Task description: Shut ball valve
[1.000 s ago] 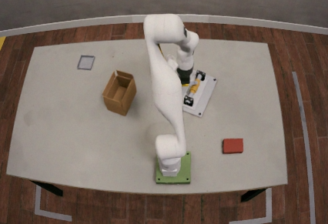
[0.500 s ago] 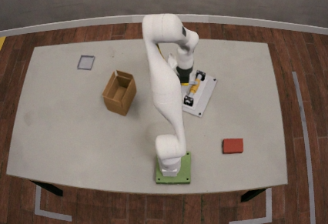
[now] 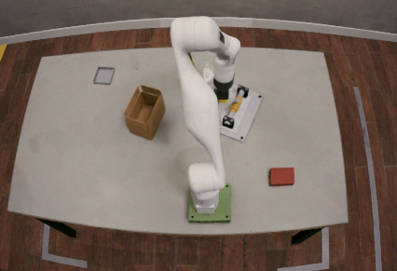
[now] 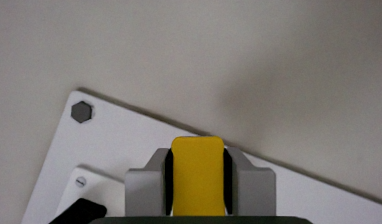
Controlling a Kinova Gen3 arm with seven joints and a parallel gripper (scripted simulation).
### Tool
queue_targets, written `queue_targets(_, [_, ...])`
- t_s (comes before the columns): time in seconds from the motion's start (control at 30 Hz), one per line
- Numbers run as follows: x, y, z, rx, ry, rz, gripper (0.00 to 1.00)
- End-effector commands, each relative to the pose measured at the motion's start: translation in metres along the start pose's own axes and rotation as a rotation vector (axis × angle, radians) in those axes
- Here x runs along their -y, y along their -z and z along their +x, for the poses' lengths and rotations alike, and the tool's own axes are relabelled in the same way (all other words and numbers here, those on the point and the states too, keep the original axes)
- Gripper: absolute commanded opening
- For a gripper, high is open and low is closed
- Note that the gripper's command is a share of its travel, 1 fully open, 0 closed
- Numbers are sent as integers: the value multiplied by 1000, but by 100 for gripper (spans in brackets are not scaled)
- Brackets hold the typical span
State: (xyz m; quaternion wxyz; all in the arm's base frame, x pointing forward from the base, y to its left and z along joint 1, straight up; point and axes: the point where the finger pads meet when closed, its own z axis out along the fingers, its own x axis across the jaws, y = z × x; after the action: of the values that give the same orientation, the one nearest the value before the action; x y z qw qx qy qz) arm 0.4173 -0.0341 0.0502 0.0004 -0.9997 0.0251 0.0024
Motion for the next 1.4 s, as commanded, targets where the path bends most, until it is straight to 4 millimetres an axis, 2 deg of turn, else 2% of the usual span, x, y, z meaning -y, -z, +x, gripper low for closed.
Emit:
queue_targets(0.0, [0, 1, 3, -4, -26, 0, 0])
queue_targets(1.37, [-3, 1, 21, -4, -253, 0, 0])
